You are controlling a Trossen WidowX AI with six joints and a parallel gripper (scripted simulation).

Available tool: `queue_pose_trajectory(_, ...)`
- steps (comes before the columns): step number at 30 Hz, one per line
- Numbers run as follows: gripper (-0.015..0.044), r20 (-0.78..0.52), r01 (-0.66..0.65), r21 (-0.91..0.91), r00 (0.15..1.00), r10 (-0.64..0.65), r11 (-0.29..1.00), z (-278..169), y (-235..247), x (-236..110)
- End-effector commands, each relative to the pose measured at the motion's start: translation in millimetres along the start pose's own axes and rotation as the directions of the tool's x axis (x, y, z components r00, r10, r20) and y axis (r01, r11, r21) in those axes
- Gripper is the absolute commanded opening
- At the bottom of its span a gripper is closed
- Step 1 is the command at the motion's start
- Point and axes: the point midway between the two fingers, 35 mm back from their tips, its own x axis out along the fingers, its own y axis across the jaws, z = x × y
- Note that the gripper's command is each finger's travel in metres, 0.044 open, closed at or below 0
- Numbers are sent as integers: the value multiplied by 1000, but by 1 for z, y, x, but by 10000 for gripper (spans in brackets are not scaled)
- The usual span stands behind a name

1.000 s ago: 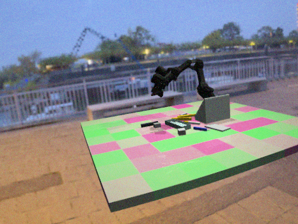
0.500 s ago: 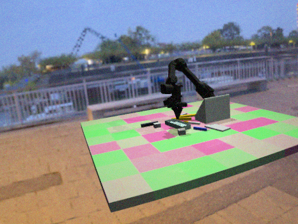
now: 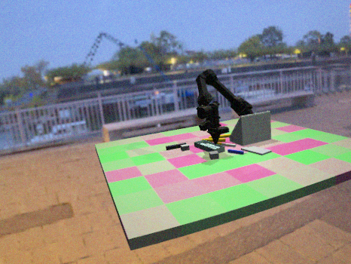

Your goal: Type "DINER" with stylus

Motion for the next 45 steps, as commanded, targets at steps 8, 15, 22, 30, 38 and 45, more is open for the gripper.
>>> queue_pose_trajectory(8, 0, 2, 9, 4, 1000, -9, 1000, 2, -68, -1)
queue_pose_trajectory(15, 0, 2, 9, 4, 1000, -9, 1000, 2, -68, -1)
queue_pose_trajectory(22, 0, 3, 7, 4, 1000, -7, 1000, 4, -111, -1)
queue_pose_trajectory(30, 0, 2, 12, 4, 1000, -12, 1000, 1, -137, -1)
queue_pose_trajectory(38, 0, 1, 11, 3, 1000, -11, 1000, -23, -114, -1)
queue_pose_trajectory(45, 0, 1, 11, 2, 1000, -11, 1000, -30, -108, -1)
